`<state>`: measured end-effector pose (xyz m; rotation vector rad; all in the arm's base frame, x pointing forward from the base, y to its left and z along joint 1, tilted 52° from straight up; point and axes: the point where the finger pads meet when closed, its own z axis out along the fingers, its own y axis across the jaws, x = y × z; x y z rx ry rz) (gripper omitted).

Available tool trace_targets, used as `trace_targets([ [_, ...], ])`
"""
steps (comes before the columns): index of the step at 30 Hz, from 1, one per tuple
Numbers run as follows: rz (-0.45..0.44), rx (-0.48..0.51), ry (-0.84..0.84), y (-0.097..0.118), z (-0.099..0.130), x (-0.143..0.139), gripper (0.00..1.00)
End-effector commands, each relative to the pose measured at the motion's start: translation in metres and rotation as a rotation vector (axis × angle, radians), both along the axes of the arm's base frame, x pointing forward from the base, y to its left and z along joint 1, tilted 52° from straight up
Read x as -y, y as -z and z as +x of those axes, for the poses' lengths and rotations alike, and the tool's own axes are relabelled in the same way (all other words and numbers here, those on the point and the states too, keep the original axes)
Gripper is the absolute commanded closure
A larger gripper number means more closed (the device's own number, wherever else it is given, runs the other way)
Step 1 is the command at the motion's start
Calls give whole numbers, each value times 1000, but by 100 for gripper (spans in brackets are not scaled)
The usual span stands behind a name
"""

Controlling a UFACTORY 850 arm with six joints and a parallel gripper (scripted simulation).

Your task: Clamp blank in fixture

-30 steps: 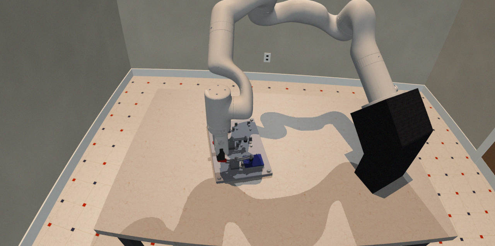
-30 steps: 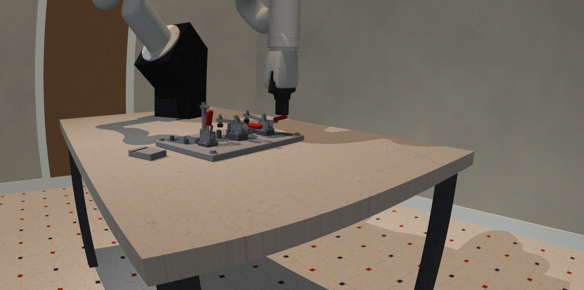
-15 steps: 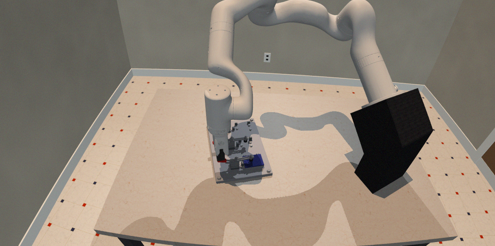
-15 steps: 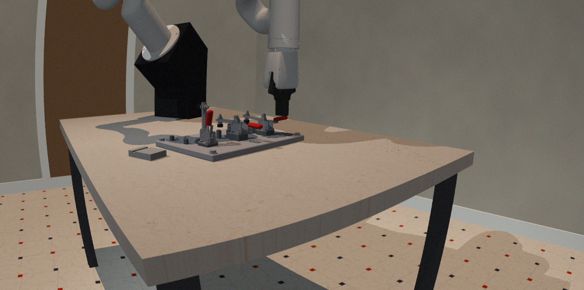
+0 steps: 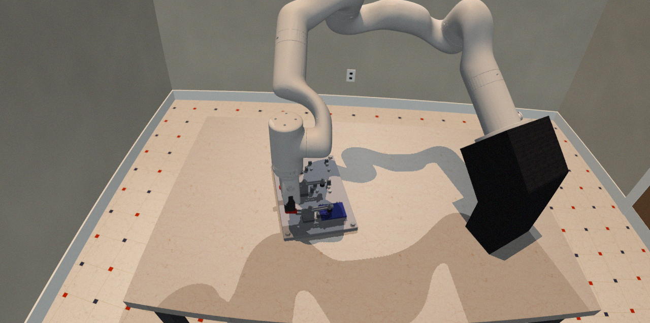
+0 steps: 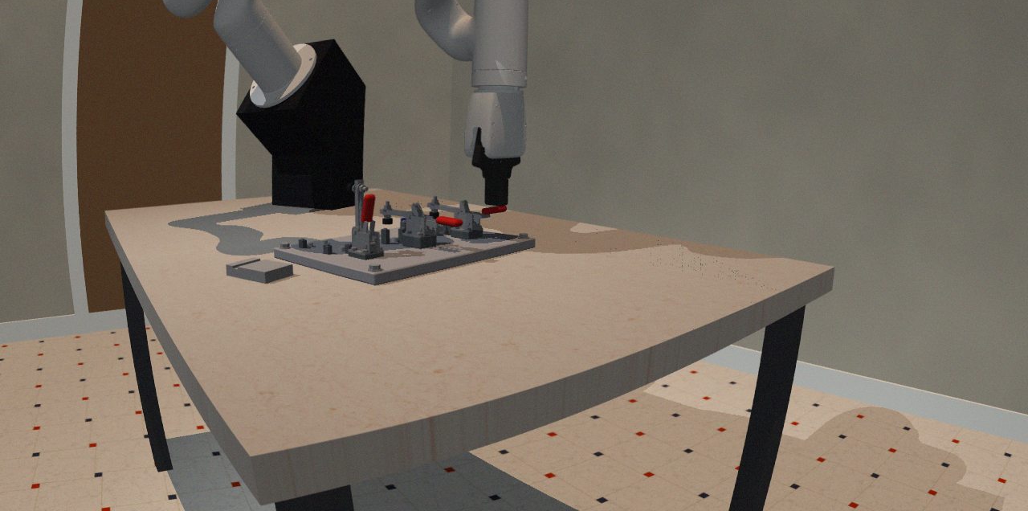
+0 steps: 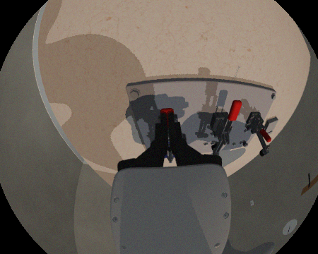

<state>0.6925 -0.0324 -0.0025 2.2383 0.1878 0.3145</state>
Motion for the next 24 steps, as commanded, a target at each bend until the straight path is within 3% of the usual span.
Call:
trace_targets([
  [1, 0, 1, -1, 0, 0, -1, 100],
  [24, 0, 1, -1, 1, 1, 1, 100],
])
